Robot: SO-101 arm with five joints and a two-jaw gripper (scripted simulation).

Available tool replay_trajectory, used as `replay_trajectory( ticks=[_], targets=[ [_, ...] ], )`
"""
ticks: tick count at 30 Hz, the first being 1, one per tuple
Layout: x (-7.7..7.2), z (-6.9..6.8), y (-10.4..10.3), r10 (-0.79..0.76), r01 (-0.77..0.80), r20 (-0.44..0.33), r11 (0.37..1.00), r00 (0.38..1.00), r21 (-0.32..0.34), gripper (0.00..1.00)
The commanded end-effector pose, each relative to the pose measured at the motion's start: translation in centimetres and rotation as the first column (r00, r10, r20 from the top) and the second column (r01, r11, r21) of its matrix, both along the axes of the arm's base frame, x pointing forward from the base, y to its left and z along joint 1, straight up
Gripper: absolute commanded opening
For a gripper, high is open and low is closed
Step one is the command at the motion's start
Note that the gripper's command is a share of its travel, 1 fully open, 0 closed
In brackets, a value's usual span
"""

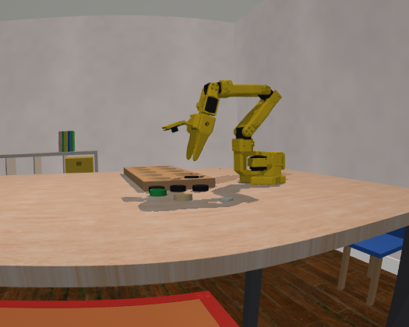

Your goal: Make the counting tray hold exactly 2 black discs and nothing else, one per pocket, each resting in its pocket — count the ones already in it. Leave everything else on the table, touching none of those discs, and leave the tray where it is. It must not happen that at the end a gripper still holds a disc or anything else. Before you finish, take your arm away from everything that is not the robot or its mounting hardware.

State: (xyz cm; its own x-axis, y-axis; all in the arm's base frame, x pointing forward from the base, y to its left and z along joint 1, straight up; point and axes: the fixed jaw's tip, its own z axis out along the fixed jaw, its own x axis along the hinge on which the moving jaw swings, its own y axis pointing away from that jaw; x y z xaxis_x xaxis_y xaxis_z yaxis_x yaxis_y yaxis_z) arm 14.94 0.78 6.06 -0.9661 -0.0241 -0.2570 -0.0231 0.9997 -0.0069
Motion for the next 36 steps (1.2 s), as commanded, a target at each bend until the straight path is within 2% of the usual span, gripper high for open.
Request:
replay_trajectory(
  ticks=[1, 5, 11, 15, 19, 21, 27, 36],
  targets=[
    [0.8, 1.2, 0.2, 0.053, -0.052, 0.064, 0.999, 0.997, -0.012, 0.27],
    [0.8, 1.2, 0.3, 0.091, -0.090, 0.059, 0.996, 0.994, -0.022, 0.27],
    [0.7, 1.0, 0.8, 0.258, -0.256, 0.031, 0.965, 0.966, -0.063, 0.27],
    [0.6, 0.9, 1.1, 0.405, -0.404, 0.001, 0.910, 0.914, -0.094, 0.27],
    [0.4, 0.8, 1.5, 0.565, -0.565, -0.038, 0.816, 0.824, -0.122, 0.27],
    [0.4, 0.8, 1.5, 0.565, -0.565, -0.038, 0.816, 0.824, -0.122, 0.27],
    [0.2, 0.6, 2.2, 0.786, -0.791, -0.105, 0.594, 0.610, -0.148, 0.27],
    [-0.1, 0.2, 3.1, 0.964, -0.979, -0.198, 0.151, 0.177, -0.140, 0.27]
  ],
)
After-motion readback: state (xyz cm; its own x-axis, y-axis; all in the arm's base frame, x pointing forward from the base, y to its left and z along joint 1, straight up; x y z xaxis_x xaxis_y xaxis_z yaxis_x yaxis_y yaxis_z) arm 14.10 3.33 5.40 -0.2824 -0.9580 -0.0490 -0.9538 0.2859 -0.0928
